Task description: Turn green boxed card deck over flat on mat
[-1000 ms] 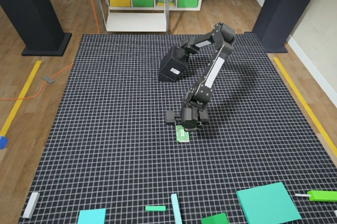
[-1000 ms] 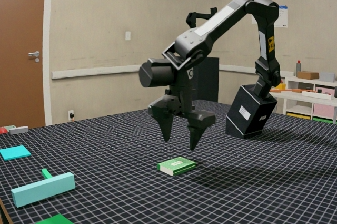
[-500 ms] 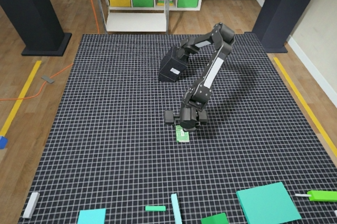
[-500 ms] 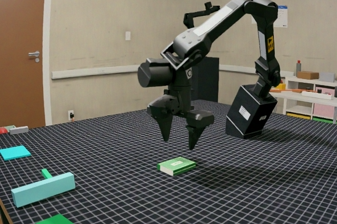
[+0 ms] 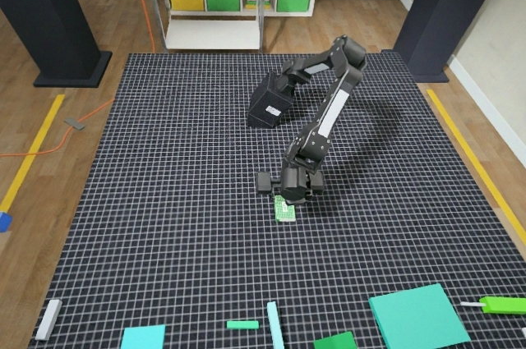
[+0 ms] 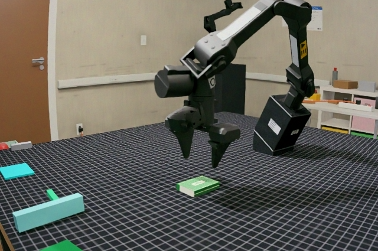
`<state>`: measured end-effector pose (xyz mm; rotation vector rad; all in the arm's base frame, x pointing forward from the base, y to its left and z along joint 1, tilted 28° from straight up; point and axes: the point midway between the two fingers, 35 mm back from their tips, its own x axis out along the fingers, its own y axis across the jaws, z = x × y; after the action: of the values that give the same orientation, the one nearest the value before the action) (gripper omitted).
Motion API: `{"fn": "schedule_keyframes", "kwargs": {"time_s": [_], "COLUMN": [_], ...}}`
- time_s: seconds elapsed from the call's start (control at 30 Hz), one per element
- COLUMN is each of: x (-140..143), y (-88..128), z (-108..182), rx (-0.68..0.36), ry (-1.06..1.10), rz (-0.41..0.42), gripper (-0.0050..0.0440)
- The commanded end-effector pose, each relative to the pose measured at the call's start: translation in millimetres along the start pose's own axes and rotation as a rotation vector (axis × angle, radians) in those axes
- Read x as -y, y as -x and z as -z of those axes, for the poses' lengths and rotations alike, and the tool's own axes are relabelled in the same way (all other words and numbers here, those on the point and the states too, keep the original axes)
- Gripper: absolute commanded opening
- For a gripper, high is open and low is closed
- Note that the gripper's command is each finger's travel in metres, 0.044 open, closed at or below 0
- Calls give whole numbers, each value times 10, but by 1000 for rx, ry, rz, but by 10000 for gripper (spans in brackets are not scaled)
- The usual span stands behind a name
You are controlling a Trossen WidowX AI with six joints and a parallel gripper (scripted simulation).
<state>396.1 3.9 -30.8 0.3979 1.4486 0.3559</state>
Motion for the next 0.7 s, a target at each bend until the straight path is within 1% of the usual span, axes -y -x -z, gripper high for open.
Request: {"fn": "schedule_keyframes", "kwargs": {"time_s": [0.0, 0.2, 0.37, 0.53, 0.57, 0.67], "x": [-27, -26, -38, -35, -31, -28], "y": [62, 54, 61, 65, 67, 68], "z": [-69, -94, -387, -446, -446, -446], "rx": [21, 19, 19, 20, 20, 21], "ry": [8, 7, 8, 12, 11, 10], "rz": [-1, -1, -2, -2, -1, -1], "gripper": [440, 440, 440, 440, 345, 345]}}
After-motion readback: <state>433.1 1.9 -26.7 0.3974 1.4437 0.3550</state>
